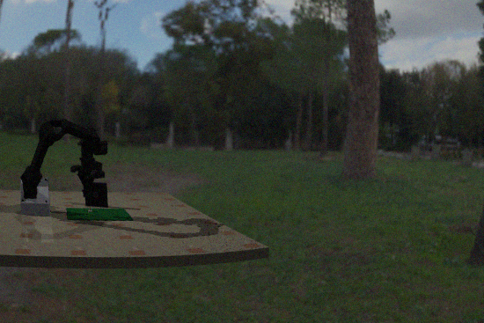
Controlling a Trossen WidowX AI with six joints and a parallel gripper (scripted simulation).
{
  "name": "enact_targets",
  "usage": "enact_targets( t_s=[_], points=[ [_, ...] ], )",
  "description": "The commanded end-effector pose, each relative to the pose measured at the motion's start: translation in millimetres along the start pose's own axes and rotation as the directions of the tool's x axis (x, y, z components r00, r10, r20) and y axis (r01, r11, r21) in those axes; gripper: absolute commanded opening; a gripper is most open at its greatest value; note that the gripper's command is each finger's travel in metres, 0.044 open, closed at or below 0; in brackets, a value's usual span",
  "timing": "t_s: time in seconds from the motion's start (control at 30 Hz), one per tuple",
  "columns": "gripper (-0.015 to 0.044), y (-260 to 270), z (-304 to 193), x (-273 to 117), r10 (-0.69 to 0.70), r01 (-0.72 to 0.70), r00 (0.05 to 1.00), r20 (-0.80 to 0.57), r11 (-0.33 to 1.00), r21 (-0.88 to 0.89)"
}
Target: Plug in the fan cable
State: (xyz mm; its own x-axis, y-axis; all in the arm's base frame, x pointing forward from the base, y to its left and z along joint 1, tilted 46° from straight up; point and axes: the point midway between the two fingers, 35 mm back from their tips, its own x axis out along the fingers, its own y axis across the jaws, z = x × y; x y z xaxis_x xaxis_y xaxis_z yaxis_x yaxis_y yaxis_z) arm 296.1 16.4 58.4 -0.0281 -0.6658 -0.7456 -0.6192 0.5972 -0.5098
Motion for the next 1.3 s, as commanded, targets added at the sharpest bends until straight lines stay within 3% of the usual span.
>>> enact_targets(
  t_s=[0.0,0.6,1.27],
  points=[
    [0.0,-1.2,-3.5,1.1,0.028,-0.028,0.999,0.026,1.0,0.004],
    [0.0,8.7,-6.8,24.0,0.22,-0.226,0.955,0.197,0.974,0.009],
    [0.0,12.9,-5.7,37.7,0.328,-0.35,0.828,0.456,0.936,-0.037]
  ],
)
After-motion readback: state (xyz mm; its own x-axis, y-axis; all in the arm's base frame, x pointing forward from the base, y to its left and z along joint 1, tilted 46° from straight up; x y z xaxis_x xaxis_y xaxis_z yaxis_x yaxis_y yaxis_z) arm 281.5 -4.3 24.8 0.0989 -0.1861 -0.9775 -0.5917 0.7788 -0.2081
